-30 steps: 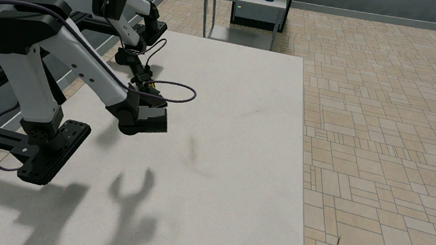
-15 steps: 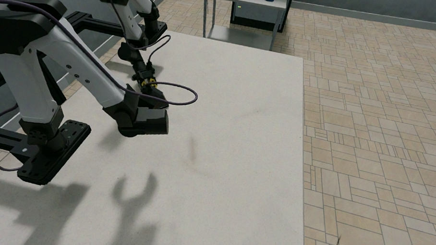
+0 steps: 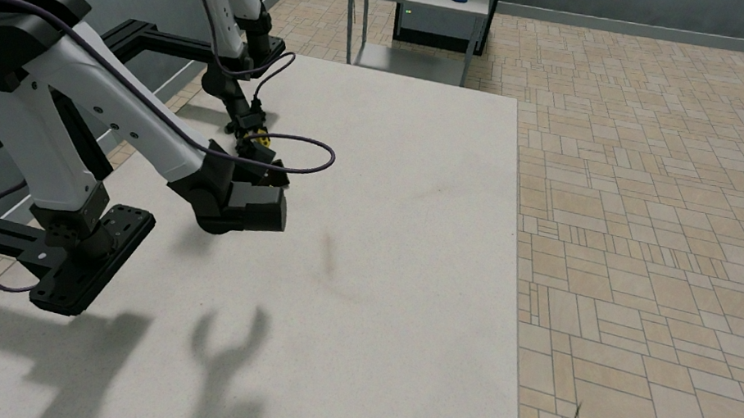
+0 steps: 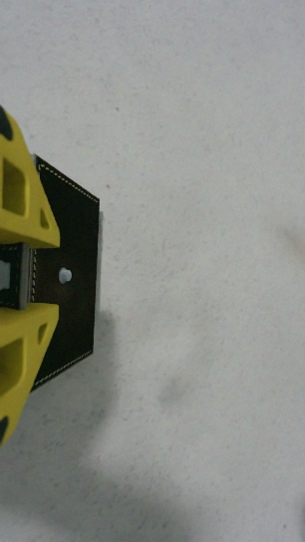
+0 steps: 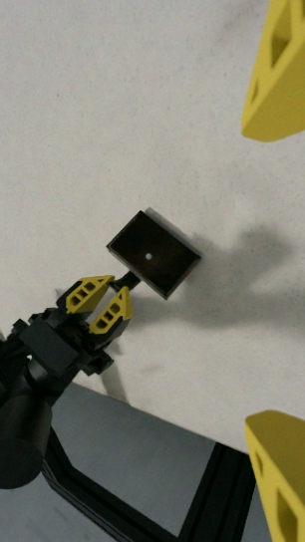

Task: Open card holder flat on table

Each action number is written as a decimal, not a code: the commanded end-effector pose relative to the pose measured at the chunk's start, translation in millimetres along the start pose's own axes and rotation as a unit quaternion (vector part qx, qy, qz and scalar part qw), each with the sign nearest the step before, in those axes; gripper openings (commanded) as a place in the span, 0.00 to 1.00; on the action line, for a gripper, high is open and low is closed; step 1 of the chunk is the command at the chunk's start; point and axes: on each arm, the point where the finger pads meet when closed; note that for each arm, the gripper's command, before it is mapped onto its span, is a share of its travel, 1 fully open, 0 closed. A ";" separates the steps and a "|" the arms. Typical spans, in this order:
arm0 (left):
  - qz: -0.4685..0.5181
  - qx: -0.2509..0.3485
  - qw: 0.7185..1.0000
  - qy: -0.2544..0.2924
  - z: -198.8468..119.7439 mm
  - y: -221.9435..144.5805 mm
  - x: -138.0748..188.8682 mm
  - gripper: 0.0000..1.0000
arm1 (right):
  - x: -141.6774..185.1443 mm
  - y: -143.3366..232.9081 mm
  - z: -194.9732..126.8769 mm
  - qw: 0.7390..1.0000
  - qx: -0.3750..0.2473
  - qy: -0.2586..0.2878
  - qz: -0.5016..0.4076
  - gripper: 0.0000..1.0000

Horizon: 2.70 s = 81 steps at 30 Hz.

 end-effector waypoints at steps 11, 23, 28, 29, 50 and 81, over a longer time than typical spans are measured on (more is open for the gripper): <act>0.005 0.000 1.000 0.007 8.1 -1.5 -9.4 0.08 | -18.4 0.2 -23.9 0.998 0.018 -0.008 -0.062 1.00; 0.008 -0.001 1.000 0.012 36.7 -0.3 -35.9 0.08 | -14.8 -6.4 -34.7 0.997 0.039 0.002 -0.068 1.00; 0.010 -0.002 1.000 0.014 47.3 0.2 -44.2 0.08 | -13.6 -9.5 -39.9 0.996 0.049 0.004 -0.070 1.00; 0.010 -0.002 1.000 0.015 48.5 0.3 -45.1 0.08 | -13.4 -9.9 -40.9 0.996 0.050 0.005 -0.070 1.00; -0.039 -0.008 0.999 -0.027 17.3 -0.5 -2.3 0.08 | -2.1 18.3 -34.5 0.998 -0.003 -0.002 -0.063 1.00; -0.008 0.007 1.000 -0.018 -5.4 -5.8 46.5 0.44 | 4.3 24.2 -5.2 0.999 -0.034 0.008 -0.041 1.00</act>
Point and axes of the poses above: on each arm, the point where the finger pads meet when closed, its own z axis out along the fingers, its own y axis across the jaws, x = y × z
